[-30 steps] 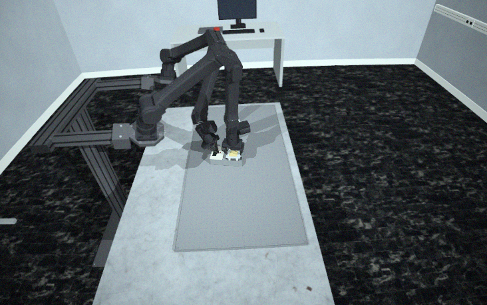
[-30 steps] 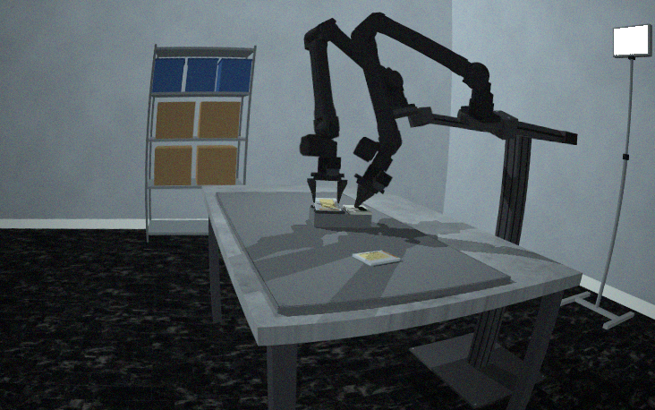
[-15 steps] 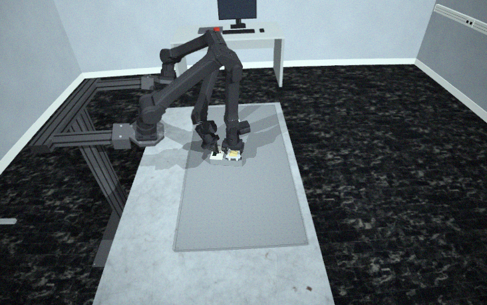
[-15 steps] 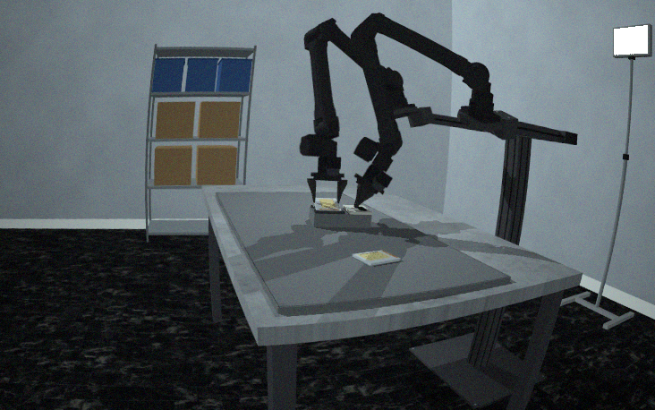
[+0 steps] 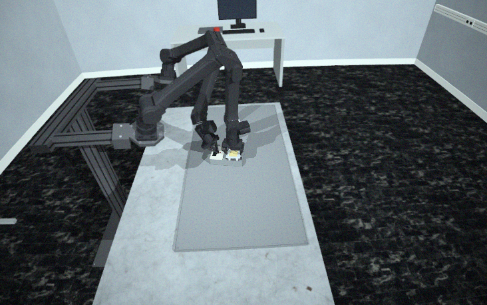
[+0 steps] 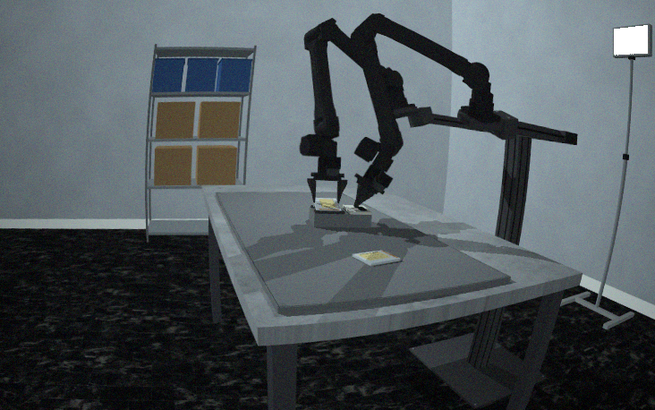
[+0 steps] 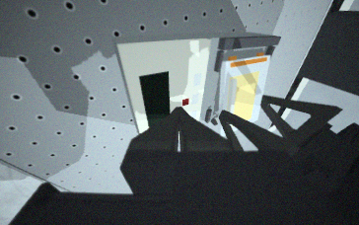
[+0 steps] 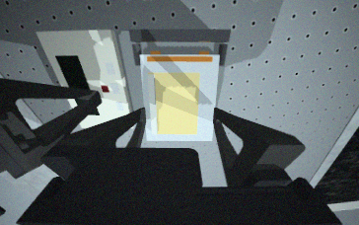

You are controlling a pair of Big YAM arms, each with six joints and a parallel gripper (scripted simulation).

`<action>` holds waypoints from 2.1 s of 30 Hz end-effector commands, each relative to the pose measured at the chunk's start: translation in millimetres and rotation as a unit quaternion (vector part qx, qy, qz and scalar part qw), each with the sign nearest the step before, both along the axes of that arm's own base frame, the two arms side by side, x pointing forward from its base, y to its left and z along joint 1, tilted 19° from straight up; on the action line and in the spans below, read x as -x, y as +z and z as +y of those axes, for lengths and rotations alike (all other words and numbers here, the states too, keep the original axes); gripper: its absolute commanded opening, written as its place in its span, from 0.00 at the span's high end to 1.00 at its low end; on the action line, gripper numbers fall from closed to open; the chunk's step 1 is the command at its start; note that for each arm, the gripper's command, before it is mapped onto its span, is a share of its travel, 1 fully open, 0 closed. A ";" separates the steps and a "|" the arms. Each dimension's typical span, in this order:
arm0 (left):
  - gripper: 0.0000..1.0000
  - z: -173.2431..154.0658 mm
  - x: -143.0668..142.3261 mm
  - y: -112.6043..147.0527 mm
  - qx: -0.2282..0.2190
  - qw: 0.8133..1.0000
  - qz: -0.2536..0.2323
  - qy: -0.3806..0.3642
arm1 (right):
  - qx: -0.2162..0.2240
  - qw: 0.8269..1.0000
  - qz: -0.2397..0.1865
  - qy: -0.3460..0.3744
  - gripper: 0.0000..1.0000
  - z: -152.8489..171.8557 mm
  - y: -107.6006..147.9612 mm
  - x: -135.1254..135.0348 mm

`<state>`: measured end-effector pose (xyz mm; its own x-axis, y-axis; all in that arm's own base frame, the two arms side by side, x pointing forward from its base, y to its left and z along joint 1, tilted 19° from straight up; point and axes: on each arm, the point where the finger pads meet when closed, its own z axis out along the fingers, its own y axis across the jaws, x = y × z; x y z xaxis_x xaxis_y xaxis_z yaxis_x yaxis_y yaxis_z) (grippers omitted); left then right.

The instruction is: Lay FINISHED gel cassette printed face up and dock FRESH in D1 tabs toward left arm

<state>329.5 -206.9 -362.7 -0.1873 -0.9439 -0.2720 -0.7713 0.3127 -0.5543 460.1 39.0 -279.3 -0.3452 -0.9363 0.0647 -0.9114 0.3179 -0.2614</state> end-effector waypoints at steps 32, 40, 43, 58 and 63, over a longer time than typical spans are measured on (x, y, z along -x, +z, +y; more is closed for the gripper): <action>1.00 33.6 18.0 -28.0 -0.014 1.000 0.018 0.008 | -0.001 1.000 -0.002 0.001 1.00 1.4 2.6 -2.2; 1.00 35.4 19.2 -29.5 -0.014 1.000 0.018 0.008 | -0.001 1.000 -0.002 0.001 1.00 1.4 2.6 -2.2; 1.00 36.8 20.2 -30.6 -0.014 1.000 0.018 0.008 | -0.001 1.000 -0.002 0.001 1.00 1.4 2.6 -2.2; 1.00 40.0 22.6 -33.4 -0.014 1.000 0.018 0.008 | -0.001 1.000 -0.002 0.001 1.00 1.4 2.6 -2.2; 1.00 42.3 24.2 -35.2 -0.014 1.000 0.018 0.008 | -0.001 1.000 -0.002 0.001 1.00 1.4 2.6 -2.2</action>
